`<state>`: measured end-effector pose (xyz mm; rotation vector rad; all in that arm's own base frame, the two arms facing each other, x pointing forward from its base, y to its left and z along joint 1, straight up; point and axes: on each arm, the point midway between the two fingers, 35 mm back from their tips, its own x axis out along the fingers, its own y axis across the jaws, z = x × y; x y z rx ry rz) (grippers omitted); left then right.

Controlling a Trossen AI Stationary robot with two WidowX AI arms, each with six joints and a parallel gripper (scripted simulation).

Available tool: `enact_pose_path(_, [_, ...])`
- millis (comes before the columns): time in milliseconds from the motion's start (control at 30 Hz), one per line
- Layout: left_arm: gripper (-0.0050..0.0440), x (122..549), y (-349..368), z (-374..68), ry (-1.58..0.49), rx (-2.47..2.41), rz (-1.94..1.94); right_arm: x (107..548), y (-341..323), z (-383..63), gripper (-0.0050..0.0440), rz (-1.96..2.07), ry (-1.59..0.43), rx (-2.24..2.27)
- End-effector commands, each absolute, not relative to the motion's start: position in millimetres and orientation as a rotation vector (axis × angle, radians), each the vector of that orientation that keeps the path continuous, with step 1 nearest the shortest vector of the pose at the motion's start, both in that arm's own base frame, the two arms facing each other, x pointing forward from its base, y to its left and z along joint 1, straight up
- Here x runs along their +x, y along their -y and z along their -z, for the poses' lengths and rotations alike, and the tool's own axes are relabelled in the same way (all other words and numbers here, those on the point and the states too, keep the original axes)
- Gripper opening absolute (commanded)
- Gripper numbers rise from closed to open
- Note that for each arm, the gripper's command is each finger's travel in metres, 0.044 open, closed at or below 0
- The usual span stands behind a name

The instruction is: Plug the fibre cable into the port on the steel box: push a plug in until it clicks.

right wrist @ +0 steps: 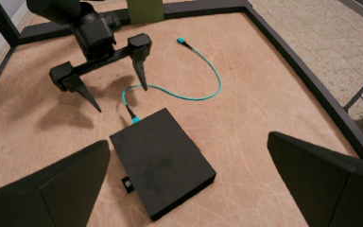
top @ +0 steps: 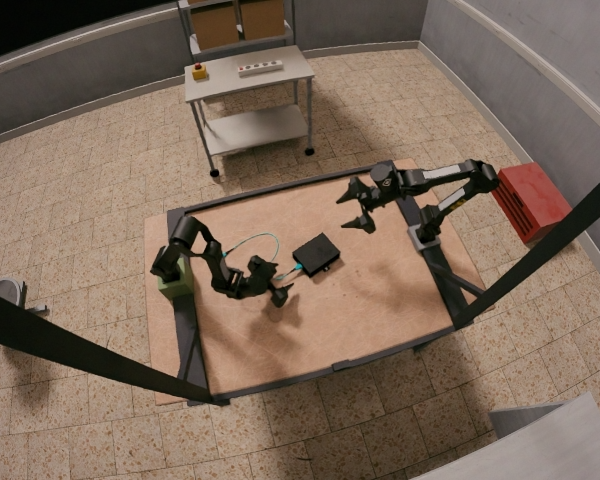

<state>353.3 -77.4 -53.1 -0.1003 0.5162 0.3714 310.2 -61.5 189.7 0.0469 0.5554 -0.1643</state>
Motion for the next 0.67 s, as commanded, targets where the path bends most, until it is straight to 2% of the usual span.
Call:
enact_pose_path(0, [0.044,354.9,78.7,46.4,-0.501,-0.114,-0.372,311.0,61.0,-197.2,0.044,0.161,-0.536,0.043])
enact_pose_path(633, [0.044,355.4,78.7,48.2,-0.505,-0.11,-0.37,311.0,61.0,-197.2,0.044,0.161,-0.536,0.043])
